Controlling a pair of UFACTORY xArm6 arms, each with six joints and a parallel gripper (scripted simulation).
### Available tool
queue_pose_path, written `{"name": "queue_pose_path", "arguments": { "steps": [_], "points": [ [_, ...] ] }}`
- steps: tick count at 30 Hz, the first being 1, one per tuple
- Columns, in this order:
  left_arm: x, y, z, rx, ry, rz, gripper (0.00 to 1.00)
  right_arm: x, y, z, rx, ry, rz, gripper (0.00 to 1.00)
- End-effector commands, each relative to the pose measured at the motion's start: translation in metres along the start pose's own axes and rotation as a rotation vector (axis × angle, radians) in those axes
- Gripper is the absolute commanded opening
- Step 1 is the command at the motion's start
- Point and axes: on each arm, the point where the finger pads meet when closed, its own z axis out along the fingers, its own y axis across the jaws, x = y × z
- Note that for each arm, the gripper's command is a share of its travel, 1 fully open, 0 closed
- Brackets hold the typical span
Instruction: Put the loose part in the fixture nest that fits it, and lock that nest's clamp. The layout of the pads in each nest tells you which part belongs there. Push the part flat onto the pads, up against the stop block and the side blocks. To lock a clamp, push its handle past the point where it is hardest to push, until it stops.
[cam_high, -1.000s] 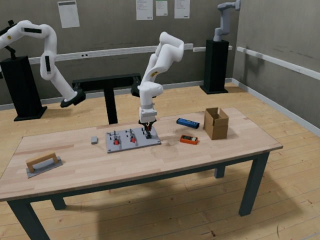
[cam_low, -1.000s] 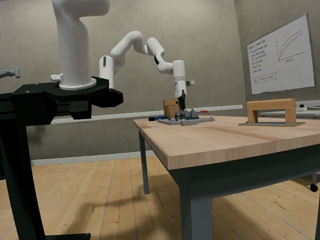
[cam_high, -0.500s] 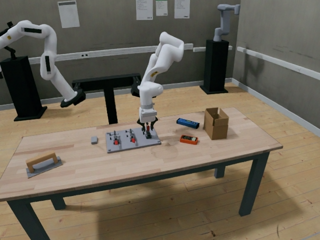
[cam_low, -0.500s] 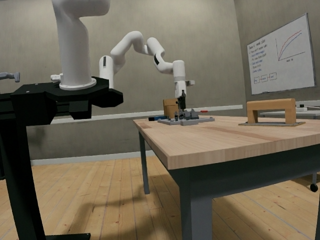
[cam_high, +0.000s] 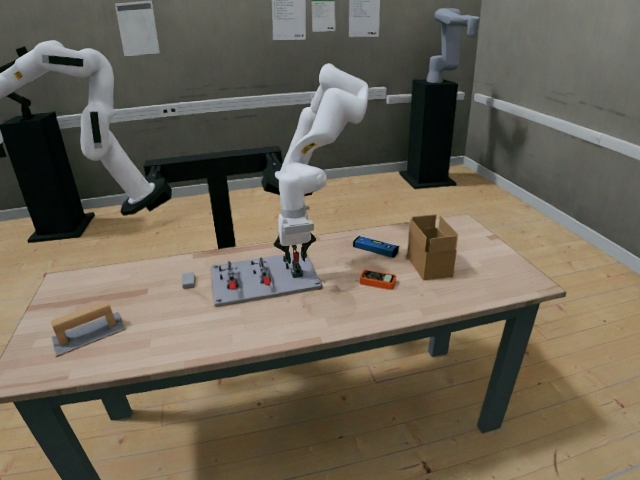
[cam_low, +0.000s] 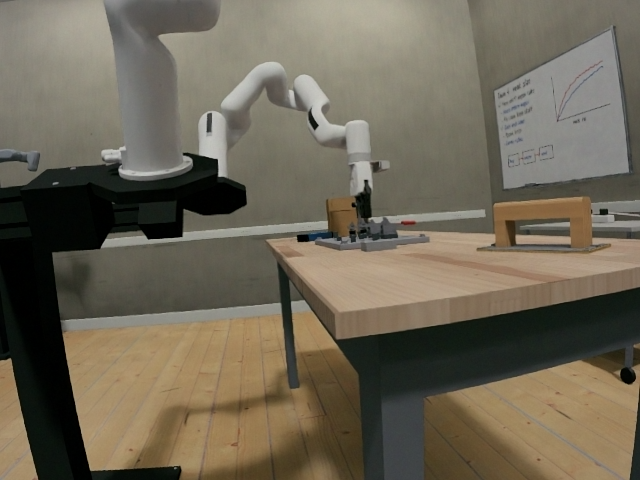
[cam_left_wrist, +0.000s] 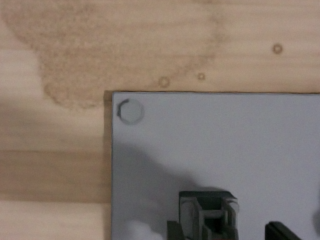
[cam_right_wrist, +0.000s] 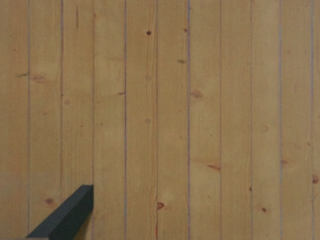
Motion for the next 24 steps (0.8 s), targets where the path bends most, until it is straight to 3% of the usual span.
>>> {"name": "queue_pose_path", "arguments": {
  "steps": [1,6,18,24],
  "points": [
    [0.002,0.001,-0.004,-0.002,0.006,-0.001,0.48,0.002,0.000,-0.003,0.000,0.007,0.000,1.00],
    [0.002,0.001,-0.009,-0.002,0.006,-0.001,0.48,0.002,0.000,-0.003,0.000,0.007,0.000,1.00],
    [0.002,0.001,-0.052,-0.002,0.006,-0.001,0.48,0.002,0.000,-0.003,0.000,0.007,0.000,1.00],
    [0.002,0.001,-0.061,-0.002,0.006,-0.001,0.48,0.002,0.000,-0.003,0.000,0.007,0.000,1.00]
  ]
}}
